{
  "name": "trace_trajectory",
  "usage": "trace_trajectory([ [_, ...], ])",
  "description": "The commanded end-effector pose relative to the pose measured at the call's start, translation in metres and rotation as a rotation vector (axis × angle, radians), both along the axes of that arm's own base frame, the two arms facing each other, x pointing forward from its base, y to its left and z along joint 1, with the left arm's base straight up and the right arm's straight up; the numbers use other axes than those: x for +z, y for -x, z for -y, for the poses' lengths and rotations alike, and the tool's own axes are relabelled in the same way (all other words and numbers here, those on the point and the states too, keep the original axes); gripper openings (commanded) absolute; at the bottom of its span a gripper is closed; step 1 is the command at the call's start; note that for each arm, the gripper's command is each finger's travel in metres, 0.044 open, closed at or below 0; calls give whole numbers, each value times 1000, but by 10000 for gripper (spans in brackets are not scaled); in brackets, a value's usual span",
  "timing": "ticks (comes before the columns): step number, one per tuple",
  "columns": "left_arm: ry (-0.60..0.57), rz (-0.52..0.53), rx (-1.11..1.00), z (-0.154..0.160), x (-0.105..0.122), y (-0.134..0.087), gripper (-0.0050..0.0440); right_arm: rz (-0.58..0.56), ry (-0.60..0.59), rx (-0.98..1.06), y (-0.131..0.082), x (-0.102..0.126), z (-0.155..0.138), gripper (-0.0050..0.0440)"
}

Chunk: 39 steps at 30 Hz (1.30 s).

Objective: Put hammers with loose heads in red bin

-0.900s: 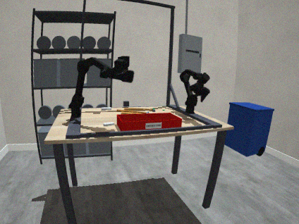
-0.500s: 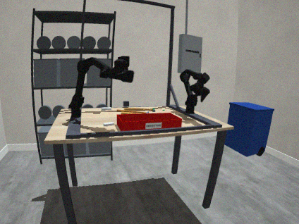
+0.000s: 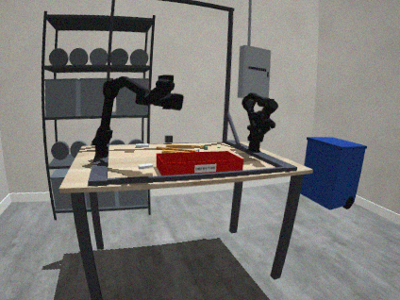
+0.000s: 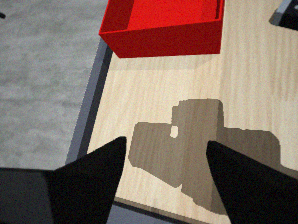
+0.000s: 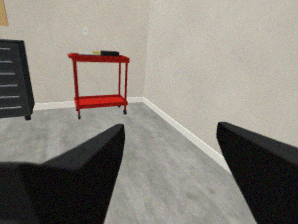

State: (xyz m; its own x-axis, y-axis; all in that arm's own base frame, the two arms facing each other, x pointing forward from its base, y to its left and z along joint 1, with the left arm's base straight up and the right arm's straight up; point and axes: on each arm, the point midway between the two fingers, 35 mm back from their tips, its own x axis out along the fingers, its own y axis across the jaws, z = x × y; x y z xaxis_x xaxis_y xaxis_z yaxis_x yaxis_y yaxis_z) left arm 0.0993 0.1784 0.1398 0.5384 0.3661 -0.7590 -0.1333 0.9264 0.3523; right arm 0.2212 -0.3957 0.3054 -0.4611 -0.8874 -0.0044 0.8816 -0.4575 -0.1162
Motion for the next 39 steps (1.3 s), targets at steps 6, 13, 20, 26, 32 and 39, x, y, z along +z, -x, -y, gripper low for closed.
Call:
trace_trajectory([
  [6,262,236,-144,55,9,-52,218,83,-57,327,-43,7,0,264],
  [13,384,345,-233,75,27,-86,218,145,-186,569,-81,-14,-10,264],
  [20,441,307,-189,77,28,-112,218,252,-395,811,-120,-43,-37,264],
  [26,484,269,-128,77,23,-126,218,328,-539,926,-137,-59,-60,264],
  [32,558,205,-8,79,12,-147,218,457,-788,1065,-157,-81,-105,264],
  [39,649,114,172,83,-4,-171,218,623,-1132,1155,-169,-99,-169,264],
])
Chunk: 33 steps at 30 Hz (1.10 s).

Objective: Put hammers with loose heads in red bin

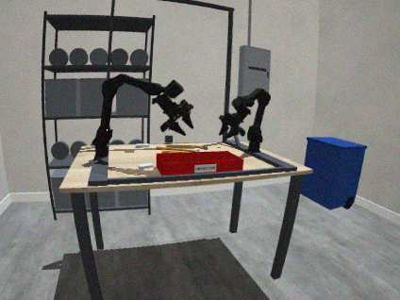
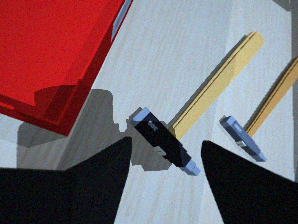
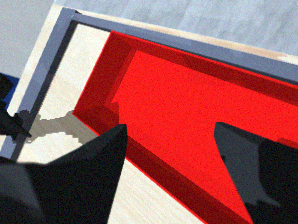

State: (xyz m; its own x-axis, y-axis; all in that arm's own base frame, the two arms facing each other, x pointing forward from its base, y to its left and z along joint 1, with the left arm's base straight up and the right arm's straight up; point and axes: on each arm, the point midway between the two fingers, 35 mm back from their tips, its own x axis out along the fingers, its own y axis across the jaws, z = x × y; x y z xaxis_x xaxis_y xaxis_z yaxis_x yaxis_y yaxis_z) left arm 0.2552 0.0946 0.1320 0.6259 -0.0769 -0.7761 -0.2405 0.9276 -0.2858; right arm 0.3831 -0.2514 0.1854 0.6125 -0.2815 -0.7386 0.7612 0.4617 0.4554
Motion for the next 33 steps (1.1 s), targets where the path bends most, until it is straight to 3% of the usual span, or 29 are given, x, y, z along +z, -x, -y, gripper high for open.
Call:
trace_trajectory([
  [1,18,-34,56,-1,4,-15,218,62,-108,61,-7,21,-25,264],
  [2,18,-34,56,-1,4,-15,218,62,-108,61,-7,21,-25,264],
  [10,135,-217,236,5,-19,-39,218,33,-540,165,-1,19,-108,264],
  [14,186,-316,332,9,-30,-49,218,-102,-709,114,17,9,-149,264],
  [17,220,-393,406,12,-39,-55,218,-249,-764,63,36,-6,-181,264],
  [19,220,-393,406,12,-39,-55,218,-249,-764,63,36,-6,-181,264],
  [23,249,-482,493,14,-49,-61,218,-368,-712,80,45,-17,-216,264],
  [28,239,-593,633,11,-61,-69,218,-458,-519,222,38,-41,-255,264],
  [33,195,-638,725,4,-68,-73,218,-525,-315,404,25,-61,-285,264],
])
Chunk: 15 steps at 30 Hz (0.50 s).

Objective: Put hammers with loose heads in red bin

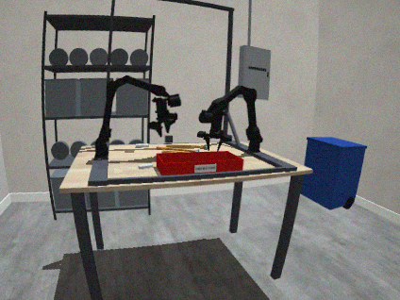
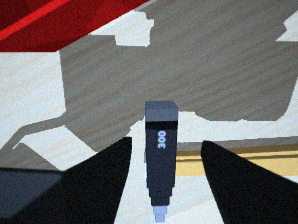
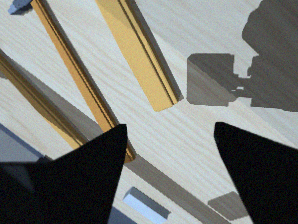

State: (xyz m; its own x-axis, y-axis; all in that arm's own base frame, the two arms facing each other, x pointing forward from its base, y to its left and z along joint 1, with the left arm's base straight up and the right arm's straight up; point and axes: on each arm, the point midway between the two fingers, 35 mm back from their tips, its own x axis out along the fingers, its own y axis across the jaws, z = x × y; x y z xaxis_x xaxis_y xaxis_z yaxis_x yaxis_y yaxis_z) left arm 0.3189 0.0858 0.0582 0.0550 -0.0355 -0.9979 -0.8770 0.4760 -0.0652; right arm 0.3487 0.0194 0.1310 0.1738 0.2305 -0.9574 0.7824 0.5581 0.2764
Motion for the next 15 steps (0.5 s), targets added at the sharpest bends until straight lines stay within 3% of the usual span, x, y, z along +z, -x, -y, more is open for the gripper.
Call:
trace_trajectory([
  [1,-38,-22,44,-6,5,-10,218,7,119,167,-12,-14,-20,264],
  [3,-38,-22,44,-6,5,-10,218,7,119,167,-12,-14,-20,264],
  [8,-42,-39,54,-7,1,-9,218,-74,224,389,-19,-52,-38,264],
  [15,-43,-29,53,-7,4,-10,218,-92,278,472,-30,-77,-41,257],
])
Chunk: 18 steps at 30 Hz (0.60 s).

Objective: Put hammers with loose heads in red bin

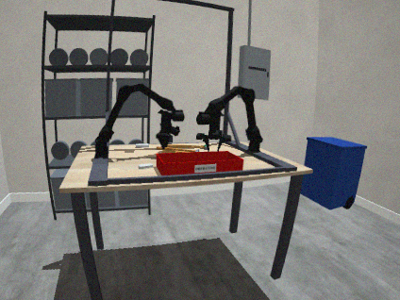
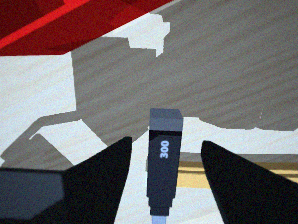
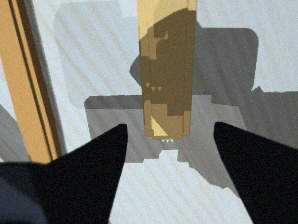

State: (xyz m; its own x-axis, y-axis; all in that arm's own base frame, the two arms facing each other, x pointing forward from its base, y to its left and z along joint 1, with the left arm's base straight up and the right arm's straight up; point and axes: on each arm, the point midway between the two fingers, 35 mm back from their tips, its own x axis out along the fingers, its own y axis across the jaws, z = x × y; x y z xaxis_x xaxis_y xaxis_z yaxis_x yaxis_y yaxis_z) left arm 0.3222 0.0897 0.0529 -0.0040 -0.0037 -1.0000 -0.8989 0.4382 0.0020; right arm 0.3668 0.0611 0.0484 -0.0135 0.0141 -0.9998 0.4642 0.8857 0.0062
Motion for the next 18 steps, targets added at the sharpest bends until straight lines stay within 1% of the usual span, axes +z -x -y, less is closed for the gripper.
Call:
trace_trajectory([
  [1,-10,26,6,-2,8,-4,218,33,15,20,-11,0,2,251],
  [3,-4,5,8,-2,-5,-1,205,22,17,19,-7,-11,3,240],
  [5,-4,5,8,-2,-5,-1,205,22,17,19,-7,-11,3,240],
  [7,-4,5,8,-2,-12,-1,194,22,15,16,-7,-16,2,229],
  [13,-4,5,8,-2,-22,-1,168,22,15,14,-8,-22,4,196],
  [14,-4,6,8,-2,-23,-1,161,38,13,14,-10,-16,3,182],
  [15,-5,8,8,-2,-22,-1,154,42,12,14,-11,-15,3,169],
  [18,-6,14,8,-2,-20,-2,154,45,9,15,-12,-14,2,129],
])
